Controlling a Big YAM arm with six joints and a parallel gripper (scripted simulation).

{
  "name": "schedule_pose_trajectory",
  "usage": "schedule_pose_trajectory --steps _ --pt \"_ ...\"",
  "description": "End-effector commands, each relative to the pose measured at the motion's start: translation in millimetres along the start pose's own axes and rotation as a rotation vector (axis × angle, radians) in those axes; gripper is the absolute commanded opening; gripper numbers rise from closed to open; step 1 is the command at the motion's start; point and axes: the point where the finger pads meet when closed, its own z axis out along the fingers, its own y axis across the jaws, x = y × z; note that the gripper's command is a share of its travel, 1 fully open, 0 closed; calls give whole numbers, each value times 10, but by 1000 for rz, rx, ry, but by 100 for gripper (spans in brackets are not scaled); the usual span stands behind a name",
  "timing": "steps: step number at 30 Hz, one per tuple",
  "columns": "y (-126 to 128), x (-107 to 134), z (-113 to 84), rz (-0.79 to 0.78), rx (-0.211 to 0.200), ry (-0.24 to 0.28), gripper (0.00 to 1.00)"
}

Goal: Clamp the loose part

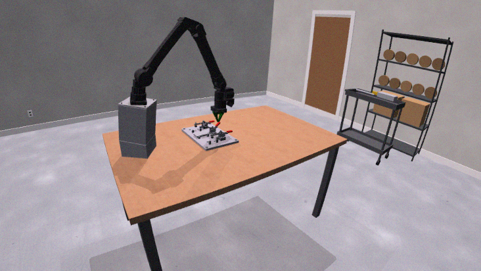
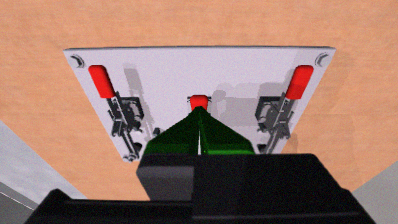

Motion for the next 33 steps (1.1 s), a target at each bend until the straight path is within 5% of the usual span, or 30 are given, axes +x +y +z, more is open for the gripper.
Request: schedule_pose_trajectory --steps 1,33 --pt "66 -127 44 2 -1 -15 0" --pt "61 -109 69 2 0 -13 0"
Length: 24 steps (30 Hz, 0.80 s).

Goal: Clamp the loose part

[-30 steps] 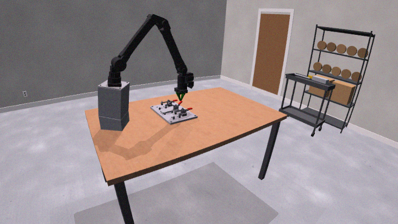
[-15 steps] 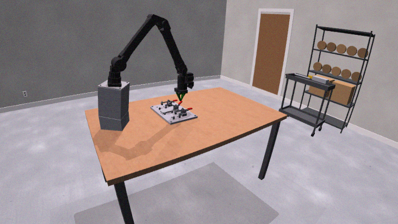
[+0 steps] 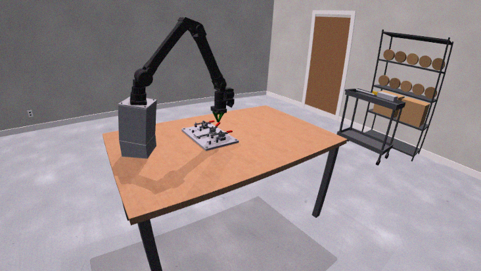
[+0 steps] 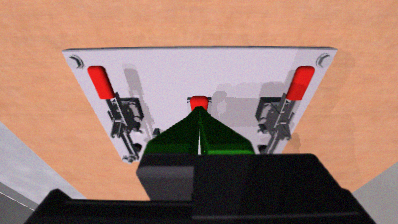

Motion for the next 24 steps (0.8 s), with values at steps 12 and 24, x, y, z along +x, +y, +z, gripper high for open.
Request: schedule_pose_trajectory --steps 12,24 --pt "53 -124 69 2 0 -17 0" --pt "53 -124 69 2 0 -17 0"
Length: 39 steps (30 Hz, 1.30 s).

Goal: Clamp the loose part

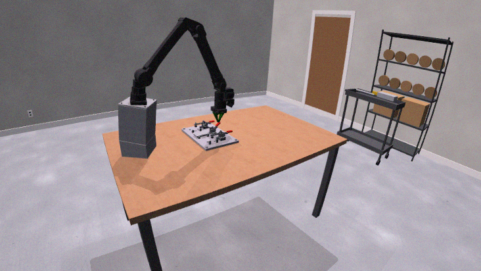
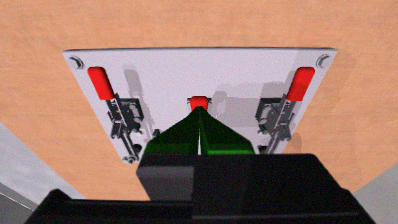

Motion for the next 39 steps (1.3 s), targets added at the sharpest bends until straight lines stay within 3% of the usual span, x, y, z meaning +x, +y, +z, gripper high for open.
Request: schedule_pose_trajectory --steps 1,39 --pt "53 -117 62 2 0 -15 0" --pt "47 -104 86 2 0 -12 0"
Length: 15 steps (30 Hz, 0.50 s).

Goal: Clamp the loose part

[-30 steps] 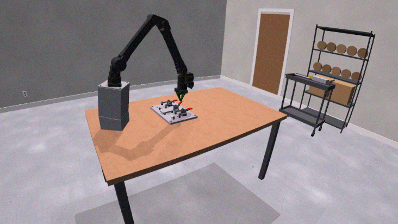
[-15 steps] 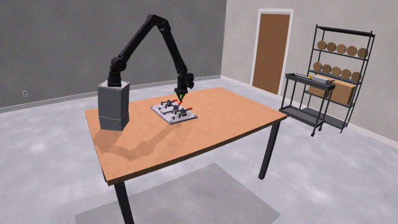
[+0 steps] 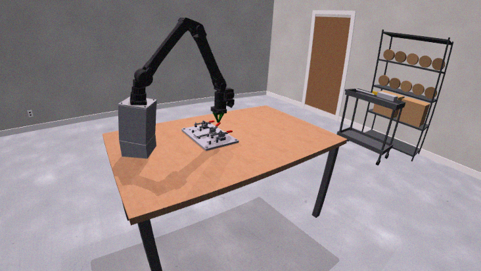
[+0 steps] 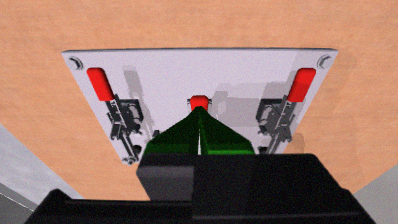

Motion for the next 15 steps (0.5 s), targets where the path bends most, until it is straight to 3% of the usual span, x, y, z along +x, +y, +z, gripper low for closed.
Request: schedule_pose_trajectory --steps 1,15 --pt "46 -101 69 2 0 -11 0" --pt "40 -107 86 2 0 -11 0"
